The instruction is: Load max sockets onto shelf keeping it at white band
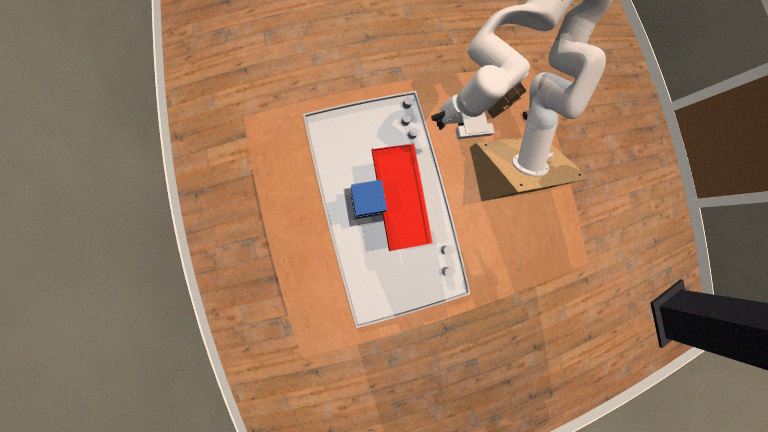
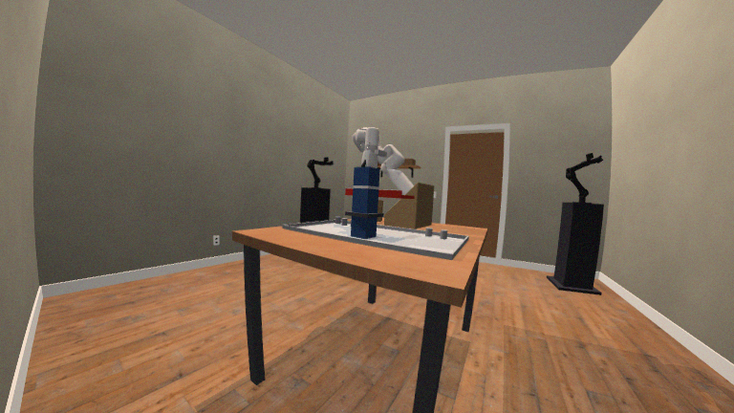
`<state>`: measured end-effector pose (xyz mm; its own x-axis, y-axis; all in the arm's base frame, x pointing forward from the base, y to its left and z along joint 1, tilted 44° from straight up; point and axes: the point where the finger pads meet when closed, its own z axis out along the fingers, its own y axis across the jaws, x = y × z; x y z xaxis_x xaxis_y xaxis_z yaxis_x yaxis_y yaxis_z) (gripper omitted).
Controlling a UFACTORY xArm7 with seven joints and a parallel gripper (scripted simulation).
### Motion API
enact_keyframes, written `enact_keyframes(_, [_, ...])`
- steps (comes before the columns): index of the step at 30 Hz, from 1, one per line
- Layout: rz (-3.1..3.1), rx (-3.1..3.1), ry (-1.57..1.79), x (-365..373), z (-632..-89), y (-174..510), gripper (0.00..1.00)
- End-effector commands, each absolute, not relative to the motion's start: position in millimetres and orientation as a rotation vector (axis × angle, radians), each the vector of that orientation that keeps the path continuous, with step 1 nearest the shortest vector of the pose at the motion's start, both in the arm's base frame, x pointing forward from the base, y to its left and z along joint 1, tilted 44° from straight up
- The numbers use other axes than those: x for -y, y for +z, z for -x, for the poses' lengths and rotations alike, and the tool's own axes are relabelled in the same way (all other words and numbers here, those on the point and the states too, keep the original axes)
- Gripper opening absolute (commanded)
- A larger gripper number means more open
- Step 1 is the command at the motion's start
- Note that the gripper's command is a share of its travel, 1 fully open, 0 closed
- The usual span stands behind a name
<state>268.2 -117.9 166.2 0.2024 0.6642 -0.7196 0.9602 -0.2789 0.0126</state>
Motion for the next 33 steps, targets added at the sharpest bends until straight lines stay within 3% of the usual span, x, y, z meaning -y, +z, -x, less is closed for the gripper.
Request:
enact_keyframes(1, [-2.026,-1.526,-0.824,149.6,-245.3,190.2,0.61])
enact_keyframes(20, [-2.030,-1.532,-0.821,164.6,-234.1,193.1,0.61])
enact_keyframes(33, [-2.030,-1.532,-0.821,221.0,-253.2,143.3,0.61])
